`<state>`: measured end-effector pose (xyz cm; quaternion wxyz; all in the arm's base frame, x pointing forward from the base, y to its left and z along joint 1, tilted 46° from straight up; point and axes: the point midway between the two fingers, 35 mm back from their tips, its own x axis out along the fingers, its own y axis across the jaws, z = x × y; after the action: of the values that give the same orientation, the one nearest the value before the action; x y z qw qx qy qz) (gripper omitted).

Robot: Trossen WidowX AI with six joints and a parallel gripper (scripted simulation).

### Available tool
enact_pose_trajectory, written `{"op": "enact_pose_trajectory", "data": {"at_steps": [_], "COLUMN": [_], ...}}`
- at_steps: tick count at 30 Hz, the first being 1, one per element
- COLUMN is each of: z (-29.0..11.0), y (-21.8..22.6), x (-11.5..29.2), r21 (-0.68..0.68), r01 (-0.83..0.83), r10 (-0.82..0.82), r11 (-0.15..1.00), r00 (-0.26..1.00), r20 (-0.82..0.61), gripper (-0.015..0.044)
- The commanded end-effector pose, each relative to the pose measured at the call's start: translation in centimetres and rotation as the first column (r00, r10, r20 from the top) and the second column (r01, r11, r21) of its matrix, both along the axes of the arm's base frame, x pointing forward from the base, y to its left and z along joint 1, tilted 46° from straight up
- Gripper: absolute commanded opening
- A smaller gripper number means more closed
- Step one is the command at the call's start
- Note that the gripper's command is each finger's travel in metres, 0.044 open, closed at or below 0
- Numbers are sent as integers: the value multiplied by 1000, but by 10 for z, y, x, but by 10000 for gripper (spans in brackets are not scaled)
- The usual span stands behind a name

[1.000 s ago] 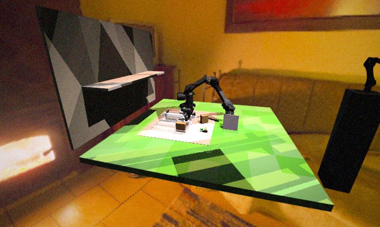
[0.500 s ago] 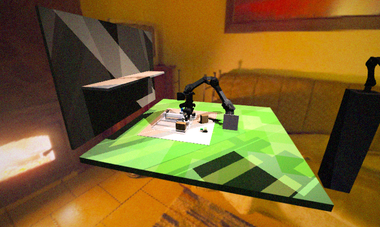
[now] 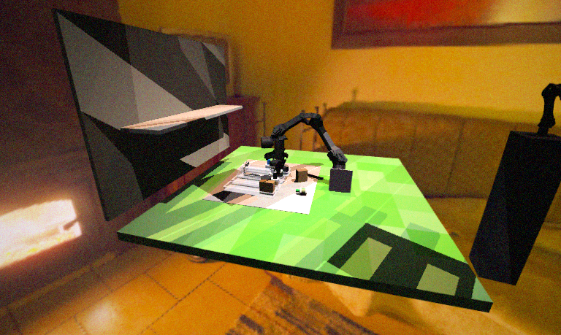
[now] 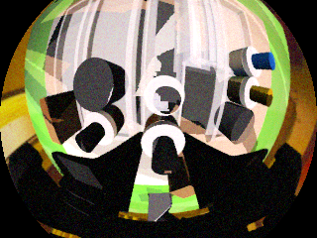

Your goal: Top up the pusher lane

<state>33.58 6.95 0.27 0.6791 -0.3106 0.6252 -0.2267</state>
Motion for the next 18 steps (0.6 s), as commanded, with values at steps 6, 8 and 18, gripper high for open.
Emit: {"op": "enact_pose_trajectory", "data": {"at_steps": [6,8,18], "z": [0,-1,-3], "y": [-3,-3,-5], "x": [4,4,5], "r21": [-9,-9,-9], "r01": [-5,-5,-5], "r10": [5,5,5], "r11": [1000,1000,1000], "r00": [1000,1000,1000], "r20": [18,18,18], "gripper": [0,0,0]}}
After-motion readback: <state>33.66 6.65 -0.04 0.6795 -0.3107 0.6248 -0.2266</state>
